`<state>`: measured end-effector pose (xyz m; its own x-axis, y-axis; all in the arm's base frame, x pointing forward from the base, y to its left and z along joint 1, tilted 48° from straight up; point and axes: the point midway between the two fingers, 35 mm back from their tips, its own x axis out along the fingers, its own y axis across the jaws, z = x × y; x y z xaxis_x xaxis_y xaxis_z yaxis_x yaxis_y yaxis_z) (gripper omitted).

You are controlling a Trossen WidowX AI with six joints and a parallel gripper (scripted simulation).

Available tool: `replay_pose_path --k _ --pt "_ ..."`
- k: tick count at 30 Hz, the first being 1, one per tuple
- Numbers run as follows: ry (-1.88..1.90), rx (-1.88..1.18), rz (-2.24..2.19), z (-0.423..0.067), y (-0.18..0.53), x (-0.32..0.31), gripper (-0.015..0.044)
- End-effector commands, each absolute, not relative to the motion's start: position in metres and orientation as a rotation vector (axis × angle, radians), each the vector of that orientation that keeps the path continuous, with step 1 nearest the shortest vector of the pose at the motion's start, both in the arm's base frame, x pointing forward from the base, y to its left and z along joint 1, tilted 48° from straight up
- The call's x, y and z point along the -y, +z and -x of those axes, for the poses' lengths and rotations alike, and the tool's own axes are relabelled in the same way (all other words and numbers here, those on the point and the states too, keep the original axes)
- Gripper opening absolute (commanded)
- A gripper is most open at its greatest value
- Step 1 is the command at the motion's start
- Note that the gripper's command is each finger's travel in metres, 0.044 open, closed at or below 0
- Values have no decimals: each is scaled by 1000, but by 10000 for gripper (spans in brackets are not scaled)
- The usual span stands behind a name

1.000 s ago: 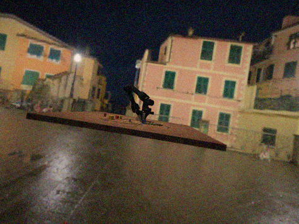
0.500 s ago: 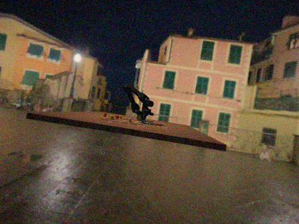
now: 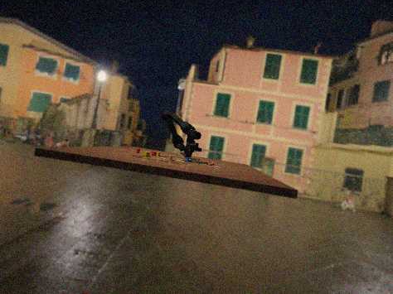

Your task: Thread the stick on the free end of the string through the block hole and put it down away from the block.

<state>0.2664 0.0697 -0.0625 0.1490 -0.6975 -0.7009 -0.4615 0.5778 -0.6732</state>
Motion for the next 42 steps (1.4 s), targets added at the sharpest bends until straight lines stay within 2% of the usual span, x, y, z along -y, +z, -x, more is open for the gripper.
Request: replay_pose_path --k 1,42 --pt "-200 -1475 1050 -266 -63 -68 0" --pt "-205 -1472 1053 -228 -53 -51 0"
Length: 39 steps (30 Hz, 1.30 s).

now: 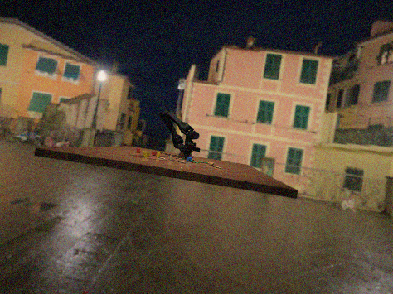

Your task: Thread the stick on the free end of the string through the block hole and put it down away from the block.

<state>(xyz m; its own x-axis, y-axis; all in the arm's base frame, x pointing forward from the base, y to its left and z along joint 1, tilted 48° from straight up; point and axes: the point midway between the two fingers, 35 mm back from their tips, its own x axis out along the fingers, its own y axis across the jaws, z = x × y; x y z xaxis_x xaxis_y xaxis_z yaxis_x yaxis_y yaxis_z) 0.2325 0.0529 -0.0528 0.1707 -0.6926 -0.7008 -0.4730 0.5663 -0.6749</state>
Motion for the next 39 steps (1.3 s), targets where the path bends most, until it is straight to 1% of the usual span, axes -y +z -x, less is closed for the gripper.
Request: replay_pose_path --k 1,39 --pt "-206 -1471 1053 -227 -52 -51 0" --pt "-213 -1466 1070 -186 -40 -33 0"
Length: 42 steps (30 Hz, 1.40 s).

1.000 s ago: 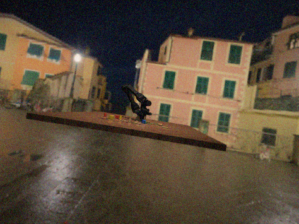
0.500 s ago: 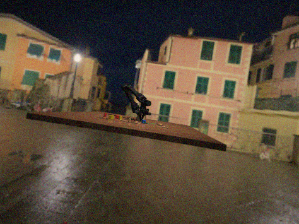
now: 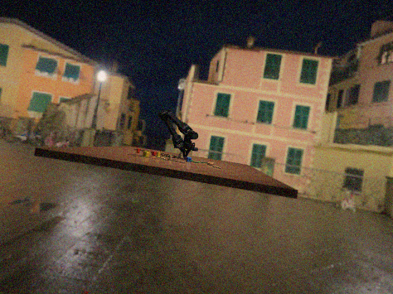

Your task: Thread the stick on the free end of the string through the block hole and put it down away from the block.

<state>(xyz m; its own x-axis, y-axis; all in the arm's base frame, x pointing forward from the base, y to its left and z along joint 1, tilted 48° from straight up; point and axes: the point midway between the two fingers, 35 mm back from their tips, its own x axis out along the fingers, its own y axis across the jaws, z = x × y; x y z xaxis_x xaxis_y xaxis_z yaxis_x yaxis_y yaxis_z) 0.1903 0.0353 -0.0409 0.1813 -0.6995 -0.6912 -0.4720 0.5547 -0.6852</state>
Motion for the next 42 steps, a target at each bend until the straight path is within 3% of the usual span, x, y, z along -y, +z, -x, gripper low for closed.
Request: replay_pose_path --k 1,42 --pt "-212 -1467 1072 -186 -40 -32 0" --pt "-205 -1470 1061 -175 -43 -19 0"
